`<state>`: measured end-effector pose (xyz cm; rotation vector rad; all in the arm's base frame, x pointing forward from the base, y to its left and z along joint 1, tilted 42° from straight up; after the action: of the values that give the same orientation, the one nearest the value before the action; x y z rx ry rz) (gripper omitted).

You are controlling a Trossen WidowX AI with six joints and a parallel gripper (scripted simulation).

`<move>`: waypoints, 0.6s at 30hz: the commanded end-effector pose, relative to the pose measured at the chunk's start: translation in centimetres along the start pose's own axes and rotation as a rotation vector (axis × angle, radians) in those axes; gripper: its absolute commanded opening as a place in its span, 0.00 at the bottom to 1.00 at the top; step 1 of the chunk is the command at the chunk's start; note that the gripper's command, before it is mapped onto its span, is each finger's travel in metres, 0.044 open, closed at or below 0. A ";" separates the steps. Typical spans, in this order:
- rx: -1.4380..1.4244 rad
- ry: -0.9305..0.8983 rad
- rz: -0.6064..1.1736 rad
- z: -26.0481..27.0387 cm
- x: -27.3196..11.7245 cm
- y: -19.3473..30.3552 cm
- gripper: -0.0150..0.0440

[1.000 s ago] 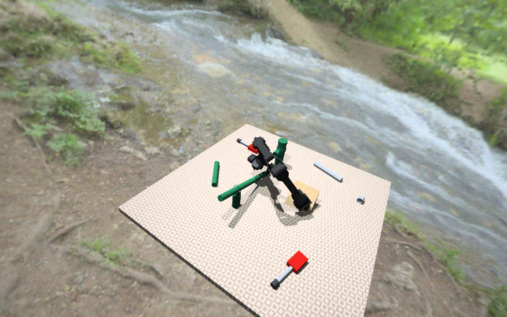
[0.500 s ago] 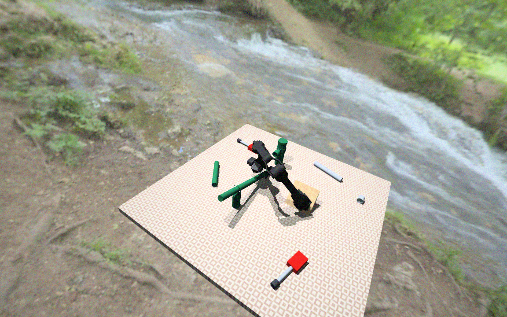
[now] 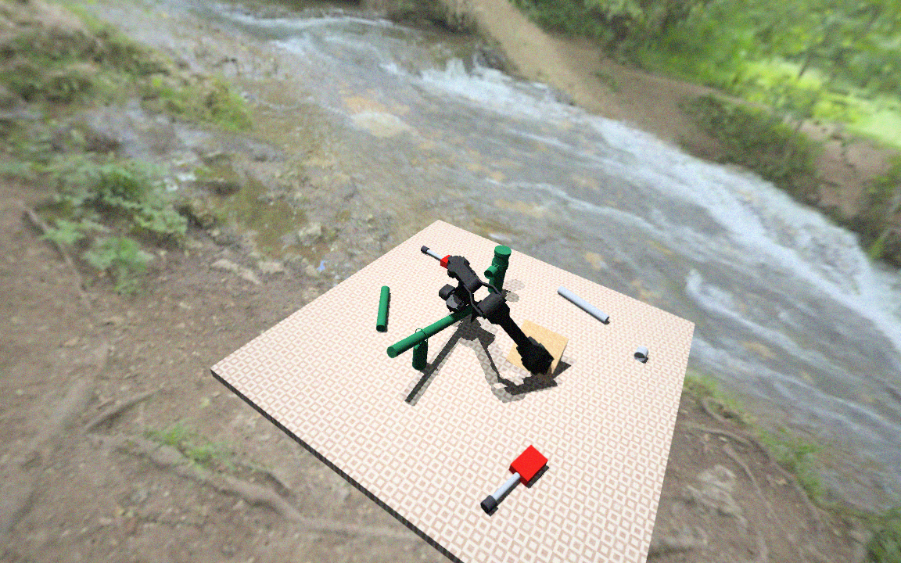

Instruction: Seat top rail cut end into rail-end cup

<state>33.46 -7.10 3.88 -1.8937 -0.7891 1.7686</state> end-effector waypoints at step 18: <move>0.005 0.000 -0.005 0.1 0.6 -0.1 0.45</move>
<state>33.39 -6.69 3.47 -1.8920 -0.7910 1.7679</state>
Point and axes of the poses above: the point midway between the two fingers, 35 mm back from their tips, its own x axis out along the fingers, its own z axis across the jaws, y = z × x, the point moved 3 cm from there along -x, back along the fingers, and after that the axes turned 8 degrees about -x, right-handed, at the moved point
